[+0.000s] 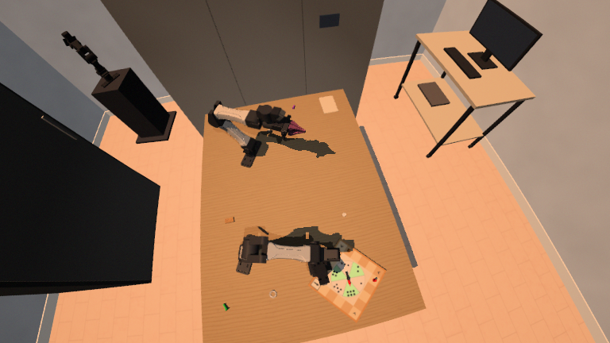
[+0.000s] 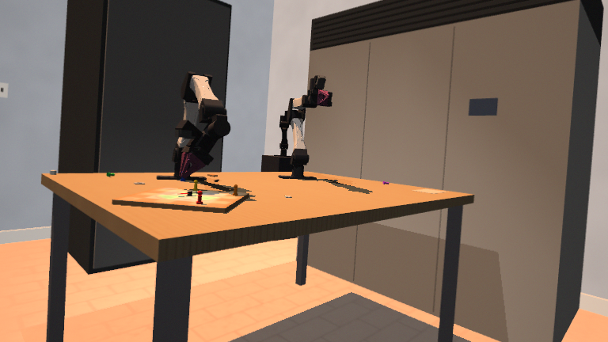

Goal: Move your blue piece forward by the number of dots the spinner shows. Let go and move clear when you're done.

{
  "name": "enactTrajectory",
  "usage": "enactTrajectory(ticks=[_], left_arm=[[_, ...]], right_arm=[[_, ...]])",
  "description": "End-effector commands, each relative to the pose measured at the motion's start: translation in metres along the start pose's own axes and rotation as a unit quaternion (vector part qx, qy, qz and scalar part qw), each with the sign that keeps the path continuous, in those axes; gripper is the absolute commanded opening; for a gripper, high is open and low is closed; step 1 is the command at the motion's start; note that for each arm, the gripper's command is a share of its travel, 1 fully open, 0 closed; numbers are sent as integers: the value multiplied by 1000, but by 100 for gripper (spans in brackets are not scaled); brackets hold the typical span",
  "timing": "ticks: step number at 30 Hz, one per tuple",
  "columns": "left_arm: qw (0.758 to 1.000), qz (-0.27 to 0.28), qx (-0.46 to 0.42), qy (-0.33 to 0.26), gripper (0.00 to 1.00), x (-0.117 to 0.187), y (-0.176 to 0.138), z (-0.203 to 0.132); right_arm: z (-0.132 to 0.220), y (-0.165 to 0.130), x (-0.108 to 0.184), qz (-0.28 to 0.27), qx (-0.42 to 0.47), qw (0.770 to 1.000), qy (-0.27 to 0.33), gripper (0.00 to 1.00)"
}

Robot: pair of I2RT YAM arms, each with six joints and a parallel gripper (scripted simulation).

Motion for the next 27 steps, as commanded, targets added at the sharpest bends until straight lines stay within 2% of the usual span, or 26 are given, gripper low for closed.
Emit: enactTrajectory(ticks=[1,20,27], left_arm=[[1000,-5,0,1,0,1,4,1],[1000,-5,0,1,0,1,4,1],[1000,-5,0,1,0,1,4,1]], right_arm=[[8,14,18,-2,-9,1000,17,0],[8,33,41,-3,-11,1000,15,0],[8,31,36,-2,-8,1000,9,0]])
Point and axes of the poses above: on each arm, the point where the finger pads meet when closed, its own x axis back along the fingers, its own z axis across the jaws, y = z × x, the point moved 3 cm from there along x, back along the fingers, and after that the axes turned 9 degrees about -x, right-handed, at the moved point
